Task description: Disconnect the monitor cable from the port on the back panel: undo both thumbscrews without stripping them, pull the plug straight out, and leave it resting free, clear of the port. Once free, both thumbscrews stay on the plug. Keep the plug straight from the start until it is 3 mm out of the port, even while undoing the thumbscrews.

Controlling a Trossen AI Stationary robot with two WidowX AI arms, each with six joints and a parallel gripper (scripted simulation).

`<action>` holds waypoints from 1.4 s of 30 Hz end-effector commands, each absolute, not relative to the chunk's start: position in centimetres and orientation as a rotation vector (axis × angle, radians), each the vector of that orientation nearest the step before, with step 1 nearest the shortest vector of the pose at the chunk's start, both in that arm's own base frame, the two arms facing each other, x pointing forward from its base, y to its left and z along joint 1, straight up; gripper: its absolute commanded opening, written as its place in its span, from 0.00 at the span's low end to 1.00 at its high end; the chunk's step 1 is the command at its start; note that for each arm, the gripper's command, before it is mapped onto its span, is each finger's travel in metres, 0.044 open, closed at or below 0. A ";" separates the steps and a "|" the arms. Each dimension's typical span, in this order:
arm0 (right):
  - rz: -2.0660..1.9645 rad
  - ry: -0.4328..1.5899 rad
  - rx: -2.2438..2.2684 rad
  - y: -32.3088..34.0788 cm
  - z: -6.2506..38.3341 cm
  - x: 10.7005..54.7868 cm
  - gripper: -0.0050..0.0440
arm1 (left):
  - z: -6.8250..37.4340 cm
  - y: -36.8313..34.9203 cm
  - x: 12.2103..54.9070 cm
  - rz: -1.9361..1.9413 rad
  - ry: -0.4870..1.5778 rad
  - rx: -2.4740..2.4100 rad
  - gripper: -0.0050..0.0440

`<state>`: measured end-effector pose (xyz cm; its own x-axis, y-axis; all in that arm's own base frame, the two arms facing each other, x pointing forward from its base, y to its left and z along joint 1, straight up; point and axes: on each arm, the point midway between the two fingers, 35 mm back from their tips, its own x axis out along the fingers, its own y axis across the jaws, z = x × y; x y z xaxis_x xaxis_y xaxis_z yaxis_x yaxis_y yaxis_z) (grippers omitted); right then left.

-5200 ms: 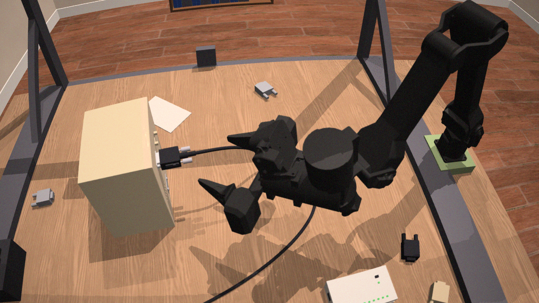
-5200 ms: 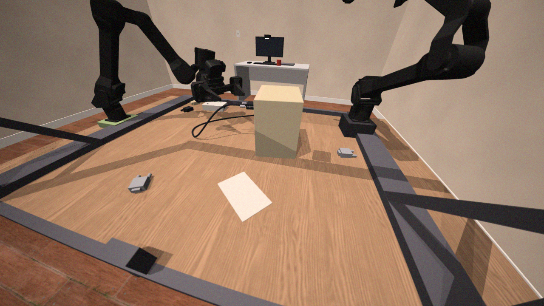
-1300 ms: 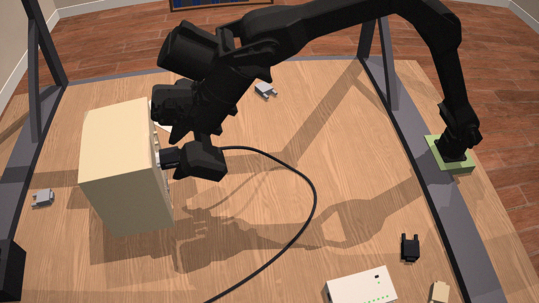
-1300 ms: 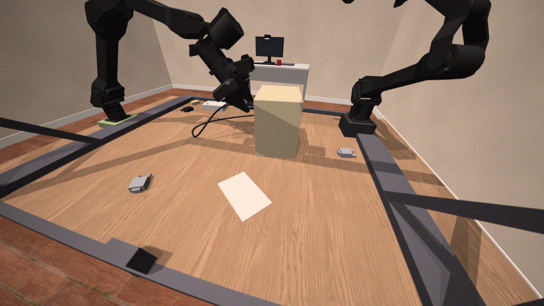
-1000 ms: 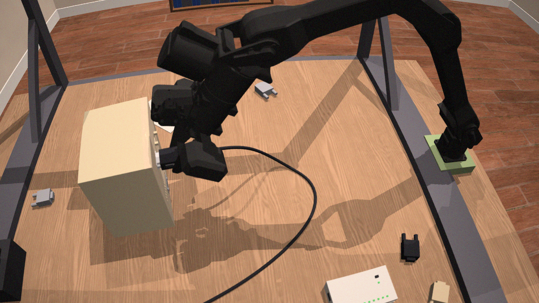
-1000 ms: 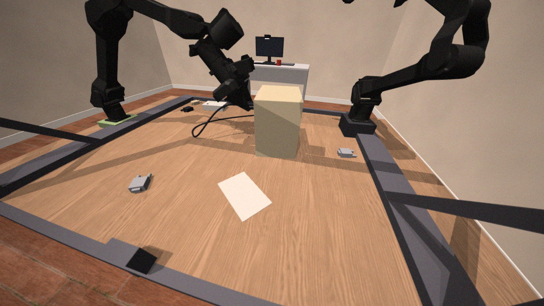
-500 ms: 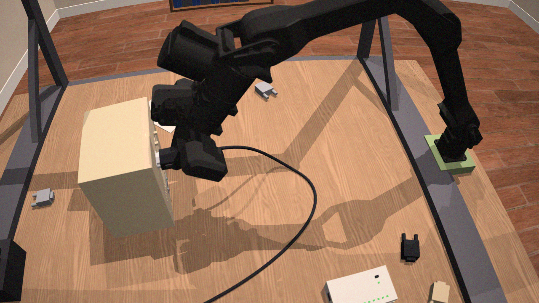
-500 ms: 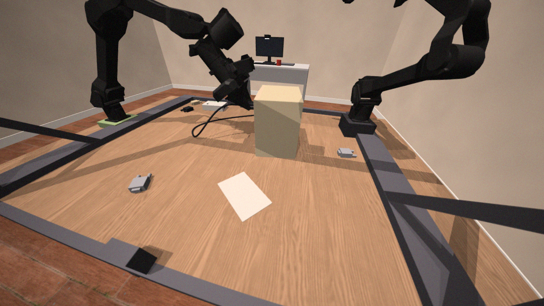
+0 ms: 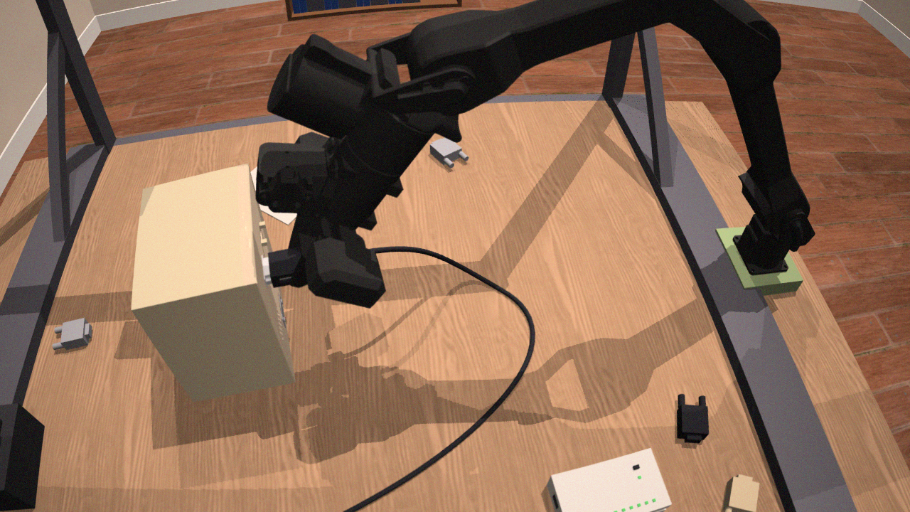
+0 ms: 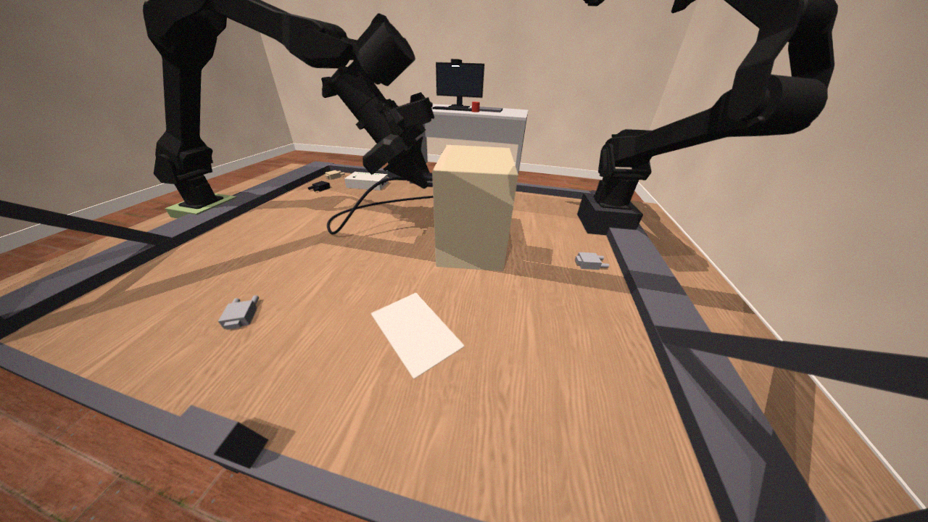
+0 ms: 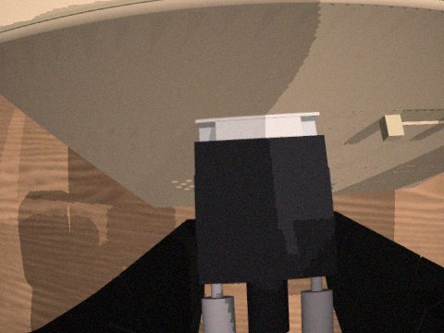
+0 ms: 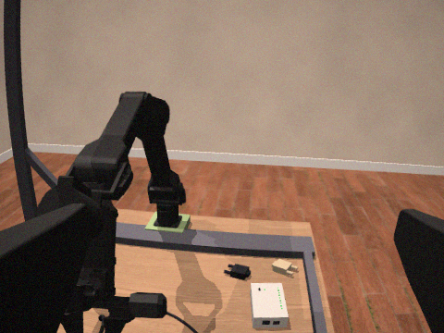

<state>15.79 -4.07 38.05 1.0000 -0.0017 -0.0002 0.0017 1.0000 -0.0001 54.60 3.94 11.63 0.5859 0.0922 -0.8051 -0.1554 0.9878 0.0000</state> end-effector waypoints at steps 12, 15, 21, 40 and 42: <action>0.000 -0.001 -0.005 -3.9 38.3 15.8 1.00 | 13.0 3.7 53.3 0.146 0.913 -0.076 0.34; 0.000 -0.001 -0.005 -3.9 38.3 15.8 1.00 | 13.0 3.7 53.0 0.146 0.913 -0.076 0.34; 0.000 -0.001 -0.005 -3.9 38.3 15.8 1.00 | 12.9 3.6 52.5 0.146 0.913 -0.076 0.34; 0.000 -0.001 -0.005 -3.9 38.3 15.8 1.00 | 15.0 3.5 52.3 0.146 0.913 -0.076 0.34; 0.000 -0.001 -0.005 -3.9 38.3 15.8 1.00 | 15.0 3.5 52.3 0.146 0.913 -0.076 0.34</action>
